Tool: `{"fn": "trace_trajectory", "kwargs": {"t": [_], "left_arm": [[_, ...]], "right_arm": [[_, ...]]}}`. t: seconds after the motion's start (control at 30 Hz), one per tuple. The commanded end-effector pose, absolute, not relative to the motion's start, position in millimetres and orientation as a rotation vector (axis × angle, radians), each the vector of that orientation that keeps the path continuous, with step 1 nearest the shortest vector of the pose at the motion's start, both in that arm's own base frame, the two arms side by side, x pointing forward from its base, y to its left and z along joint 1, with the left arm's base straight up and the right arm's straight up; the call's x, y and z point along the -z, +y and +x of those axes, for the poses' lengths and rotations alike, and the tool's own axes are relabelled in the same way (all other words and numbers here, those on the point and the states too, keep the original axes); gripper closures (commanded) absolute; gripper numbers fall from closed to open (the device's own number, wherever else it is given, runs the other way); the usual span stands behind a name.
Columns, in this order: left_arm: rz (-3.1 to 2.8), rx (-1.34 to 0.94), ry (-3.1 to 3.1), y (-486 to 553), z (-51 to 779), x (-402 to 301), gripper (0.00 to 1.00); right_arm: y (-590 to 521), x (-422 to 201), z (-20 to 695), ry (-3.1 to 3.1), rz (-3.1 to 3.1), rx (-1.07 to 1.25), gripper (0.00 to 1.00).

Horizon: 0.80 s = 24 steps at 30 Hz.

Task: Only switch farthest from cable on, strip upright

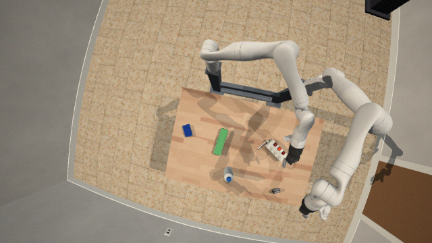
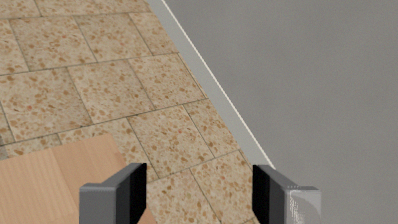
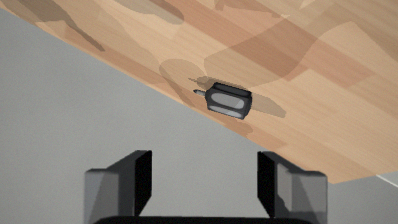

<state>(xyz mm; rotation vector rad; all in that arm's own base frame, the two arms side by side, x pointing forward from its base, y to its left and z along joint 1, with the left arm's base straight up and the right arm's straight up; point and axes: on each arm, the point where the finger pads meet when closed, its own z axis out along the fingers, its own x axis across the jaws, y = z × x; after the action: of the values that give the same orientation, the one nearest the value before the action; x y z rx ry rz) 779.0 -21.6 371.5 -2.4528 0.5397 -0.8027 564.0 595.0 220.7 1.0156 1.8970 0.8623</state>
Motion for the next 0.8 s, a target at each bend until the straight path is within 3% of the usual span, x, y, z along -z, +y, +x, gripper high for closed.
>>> {"fn": "trace_trajectory", "kwargs": {"t": [0.0, 0.77], "left_arm": [[-2.451, 0.807, 0.539, -21.6, 779.1, -373.5, 0.00], [-2.451, 0.807, 0.539, -21.6, 779.1, -373.5, 0.00]], "right_arm": [[595.2, -222.6, 564.2, 1.895, 1.016, -0.865, 0.00], [593.1, -220.5, 561.2, 1.904, 1.021, -0.855, 0.00]]}}
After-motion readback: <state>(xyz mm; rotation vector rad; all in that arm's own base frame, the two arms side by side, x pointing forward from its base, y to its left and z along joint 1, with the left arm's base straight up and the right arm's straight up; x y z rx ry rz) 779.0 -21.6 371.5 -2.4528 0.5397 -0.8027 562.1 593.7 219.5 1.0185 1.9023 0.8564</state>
